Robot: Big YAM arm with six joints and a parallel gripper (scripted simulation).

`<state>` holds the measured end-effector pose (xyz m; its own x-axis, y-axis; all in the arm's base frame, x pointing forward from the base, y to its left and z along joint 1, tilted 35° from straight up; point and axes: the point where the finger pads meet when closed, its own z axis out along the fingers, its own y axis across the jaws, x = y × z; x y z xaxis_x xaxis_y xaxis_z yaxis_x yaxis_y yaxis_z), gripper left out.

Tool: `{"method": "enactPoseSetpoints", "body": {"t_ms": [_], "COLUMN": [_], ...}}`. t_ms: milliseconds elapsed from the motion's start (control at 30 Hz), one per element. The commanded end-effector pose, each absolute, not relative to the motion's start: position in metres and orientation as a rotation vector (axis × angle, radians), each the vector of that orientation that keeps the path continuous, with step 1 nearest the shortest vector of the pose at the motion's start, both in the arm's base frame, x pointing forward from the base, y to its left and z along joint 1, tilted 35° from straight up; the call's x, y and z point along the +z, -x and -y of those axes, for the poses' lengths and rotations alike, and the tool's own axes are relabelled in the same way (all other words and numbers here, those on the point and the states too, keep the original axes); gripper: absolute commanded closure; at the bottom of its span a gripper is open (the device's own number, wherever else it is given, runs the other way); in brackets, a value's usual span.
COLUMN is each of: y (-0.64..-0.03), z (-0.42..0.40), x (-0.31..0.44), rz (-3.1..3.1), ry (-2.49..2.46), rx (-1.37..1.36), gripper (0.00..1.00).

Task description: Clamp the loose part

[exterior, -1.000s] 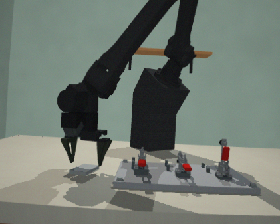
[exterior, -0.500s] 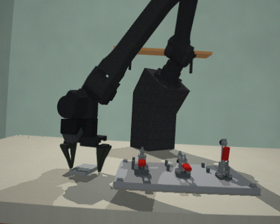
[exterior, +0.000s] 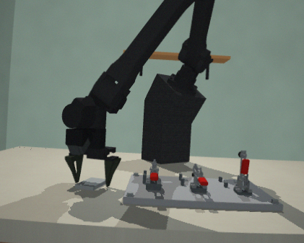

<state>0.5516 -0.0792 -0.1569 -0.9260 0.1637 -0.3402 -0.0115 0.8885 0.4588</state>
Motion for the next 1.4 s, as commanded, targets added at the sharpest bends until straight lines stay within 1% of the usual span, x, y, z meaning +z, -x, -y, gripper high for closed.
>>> {"method": "enactPoseSetpoints", "body": {"t_ms": [0, 400, 433, 1367], "y": [-0.5646, -0.5646, -0.5646, -0.5646], "z": [0.0800, 0.0800, 0.0800, 0.0800], "x": [-0.1510, -0.1510, -0.1510, -0.1510], "rz": [-2.657, -2.657, -2.657, -2.657], "ry": [-0.096, -0.096, -0.096, -0.095], "rx": [0.635, 0.635, 0.635, 0.635], "gripper": [0.08, 0.08, 1.00, 1.00]}}
